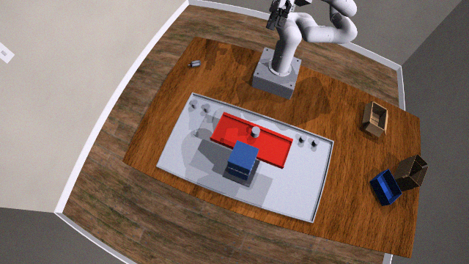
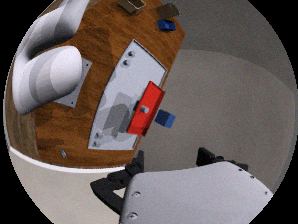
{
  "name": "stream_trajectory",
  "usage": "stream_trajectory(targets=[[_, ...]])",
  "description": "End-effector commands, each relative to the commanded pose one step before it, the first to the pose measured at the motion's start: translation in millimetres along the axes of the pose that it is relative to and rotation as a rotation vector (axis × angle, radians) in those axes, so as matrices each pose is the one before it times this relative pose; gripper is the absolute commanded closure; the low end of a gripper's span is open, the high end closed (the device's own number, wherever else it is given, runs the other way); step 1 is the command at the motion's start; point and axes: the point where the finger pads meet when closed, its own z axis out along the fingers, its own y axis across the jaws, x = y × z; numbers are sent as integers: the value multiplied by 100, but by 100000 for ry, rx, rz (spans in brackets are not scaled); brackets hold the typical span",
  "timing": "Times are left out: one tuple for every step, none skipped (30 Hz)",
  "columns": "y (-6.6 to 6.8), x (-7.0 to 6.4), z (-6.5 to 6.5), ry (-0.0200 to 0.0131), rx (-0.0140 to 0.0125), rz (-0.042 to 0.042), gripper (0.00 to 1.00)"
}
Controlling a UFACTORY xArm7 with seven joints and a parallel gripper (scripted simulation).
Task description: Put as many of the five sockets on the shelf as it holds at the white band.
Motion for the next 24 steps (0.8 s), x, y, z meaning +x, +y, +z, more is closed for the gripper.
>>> stream_trajectory(targets=[[70, -34, -96, -207, -163, -106, 0], [0, 0, 0, 0, 0, 0, 0], [0, 0, 0, 0, 0, 0, 0], [0, 0, 0, 0, 0, 0, 0], [0, 0, 0, 0, 0, 0, 0], [0, 0, 0, 0, 0, 0, 0], [0, 0, 0, 0, 0, 0, 0], [0, 0, 0, 0, 0, 0, 0], [0, 0, 0, 0, 0, 0, 0], [0, 0, 0, 0, 0, 0, 0], [0, 0, 0, 0, 0, 0, 0], [0, 0, 0, 0, 0, 0, 0], [0, 0, 0, 0, 0, 0, 0], [0, 0, 0, 0, 0, 0, 0], [0, 0, 0, 0, 0, 0, 0], [0, 0, 0, 0, 0, 0, 0], [0, 0, 0, 0, 0, 0, 0], [0, 0, 0, 0, 0, 0, 0], [0, 0, 0, 0, 0, 0, 0], [0, 0, 0, 0, 0, 0, 0], [0, 0, 0, 0, 0, 0, 0], [0, 0, 0, 0, 0, 0, 0], [0, 0, 0, 0, 0, 0, 0], [0, 0, 0, 0, 0, 0, 0]])
